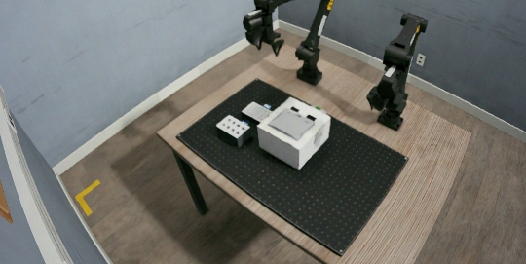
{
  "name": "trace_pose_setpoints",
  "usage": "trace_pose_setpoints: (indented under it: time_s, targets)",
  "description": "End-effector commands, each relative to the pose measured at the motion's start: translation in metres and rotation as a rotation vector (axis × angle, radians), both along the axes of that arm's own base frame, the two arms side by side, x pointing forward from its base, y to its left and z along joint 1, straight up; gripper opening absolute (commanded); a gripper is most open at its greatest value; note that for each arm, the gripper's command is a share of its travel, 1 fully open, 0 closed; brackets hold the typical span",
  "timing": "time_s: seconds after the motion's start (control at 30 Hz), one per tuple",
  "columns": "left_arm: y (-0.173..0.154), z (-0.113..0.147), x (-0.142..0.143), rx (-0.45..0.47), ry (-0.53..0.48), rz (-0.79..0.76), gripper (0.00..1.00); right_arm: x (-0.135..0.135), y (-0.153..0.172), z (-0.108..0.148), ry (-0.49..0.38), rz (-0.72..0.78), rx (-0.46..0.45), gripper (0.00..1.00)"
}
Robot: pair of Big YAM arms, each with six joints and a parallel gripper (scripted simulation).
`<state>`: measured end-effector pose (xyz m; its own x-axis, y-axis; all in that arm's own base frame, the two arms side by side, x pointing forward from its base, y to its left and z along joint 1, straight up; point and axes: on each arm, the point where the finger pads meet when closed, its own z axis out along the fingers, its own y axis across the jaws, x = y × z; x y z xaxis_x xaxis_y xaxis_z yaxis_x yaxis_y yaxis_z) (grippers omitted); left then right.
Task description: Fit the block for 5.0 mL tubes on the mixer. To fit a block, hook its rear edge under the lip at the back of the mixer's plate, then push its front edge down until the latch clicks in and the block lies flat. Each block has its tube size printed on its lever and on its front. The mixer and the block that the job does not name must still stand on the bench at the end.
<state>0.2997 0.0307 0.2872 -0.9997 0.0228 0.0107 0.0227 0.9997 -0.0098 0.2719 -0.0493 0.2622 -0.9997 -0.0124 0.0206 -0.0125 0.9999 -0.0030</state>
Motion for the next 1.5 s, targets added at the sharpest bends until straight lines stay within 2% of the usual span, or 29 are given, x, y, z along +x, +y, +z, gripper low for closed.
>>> trace_pose_setpoints:
  time_s: [0.0,0.07,0.3,0.53,0.63,0.77,1.0,1.1,1.2,1.3,1.47]
  targets:
    - [-0.002,-0.001,0.010,0.001,-0.005,-0.016,1.00,0.036,-0.005,0.011,-0.036,0.094,0.001,1.00]
    - [-0.003,-0.001,0.008,0.001,-0.007,-0.016,1.00,0.038,-0.005,0.012,-0.040,0.105,0.001,1.00]
    - [-0.003,-0.003,-0.002,0.001,-0.006,-0.015,1.00,0.087,-0.003,0.014,-0.049,0.297,-0.001,1.00]
    - [-0.003,0.009,0.001,0.005,-0.040,-0.014,1.00,0.126,-0.003,0.015,-0.047,0.457,-0.001,1.00]
    - [-0.003,0.010,0.001,0.005,-0.043,-0.014,1.00,0.125,-0.003,0.017,-0.048,0.457,-0.001,1.00]
    - [-0.002,0.016,0.004,0.007,-0.059,-0.013,1.00,0.149,-0.002,0.020,-0.042,0.552,-0.001,1.00]
    - [-0.002,0.027,0.010,0.010,-0.086,-0.012,1.00,0.182,-0.009,0.009,-0.007,0.691,0.009,1.00]
    - [-0.002,0.026,0.012,0.010,-0.080,-0.011,1.00,0.198,-0.008,0.011,-0.010,0.756,0.006,1.00]
    - [-0.001,0.025,0.012,0.009,-0.077,-0.011,1.00,0.197,-0.007,0.015,-0.017,0.759,0.003,1.00]
    - [-0.001,0.023,0.015,0.008,-0.068,-0.011,1.00,0.216,-0.006,0.023,-0.035,0.828,-0.007,1.00]
    - [-0.001,0.022,0.018,0.008,-0.062,-0.010,1.00,0.243,-0.004,0.011,-0.010,0.941,0.010,1.00]
